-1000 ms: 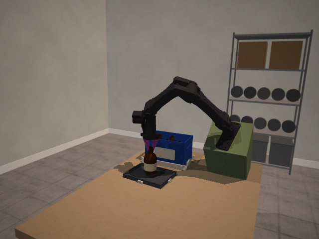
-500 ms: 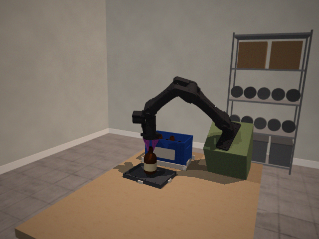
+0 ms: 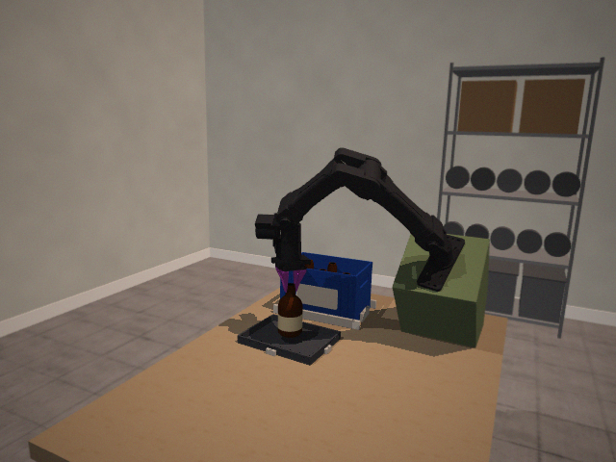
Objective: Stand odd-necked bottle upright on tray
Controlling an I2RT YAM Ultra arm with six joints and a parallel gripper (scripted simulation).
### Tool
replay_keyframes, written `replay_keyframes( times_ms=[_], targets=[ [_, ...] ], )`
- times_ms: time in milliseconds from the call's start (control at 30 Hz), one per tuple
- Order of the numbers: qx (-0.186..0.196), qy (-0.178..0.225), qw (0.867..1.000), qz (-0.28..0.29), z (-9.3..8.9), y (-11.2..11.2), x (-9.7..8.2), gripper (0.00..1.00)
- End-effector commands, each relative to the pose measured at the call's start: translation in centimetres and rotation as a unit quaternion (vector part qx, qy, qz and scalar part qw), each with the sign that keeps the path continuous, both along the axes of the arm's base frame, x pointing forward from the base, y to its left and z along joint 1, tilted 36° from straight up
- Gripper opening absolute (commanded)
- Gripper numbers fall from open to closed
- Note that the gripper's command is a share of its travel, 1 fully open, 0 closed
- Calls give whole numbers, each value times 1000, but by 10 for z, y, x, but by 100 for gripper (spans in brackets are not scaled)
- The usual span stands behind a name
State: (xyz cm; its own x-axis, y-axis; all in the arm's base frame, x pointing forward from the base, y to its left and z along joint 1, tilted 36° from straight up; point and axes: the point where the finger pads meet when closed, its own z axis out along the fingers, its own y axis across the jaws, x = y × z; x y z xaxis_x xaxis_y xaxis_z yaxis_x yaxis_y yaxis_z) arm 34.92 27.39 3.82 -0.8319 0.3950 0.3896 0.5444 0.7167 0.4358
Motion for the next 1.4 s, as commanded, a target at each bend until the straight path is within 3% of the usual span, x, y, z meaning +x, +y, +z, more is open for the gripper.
replay_keyframes(
  times_ms=[0, 1367],
  targets=[
    [3, -16, 1000, -14, 8, -6, 13, 0],
    [4, -19, 1000, -14, 10, -5, 15, 0]
  ],
)
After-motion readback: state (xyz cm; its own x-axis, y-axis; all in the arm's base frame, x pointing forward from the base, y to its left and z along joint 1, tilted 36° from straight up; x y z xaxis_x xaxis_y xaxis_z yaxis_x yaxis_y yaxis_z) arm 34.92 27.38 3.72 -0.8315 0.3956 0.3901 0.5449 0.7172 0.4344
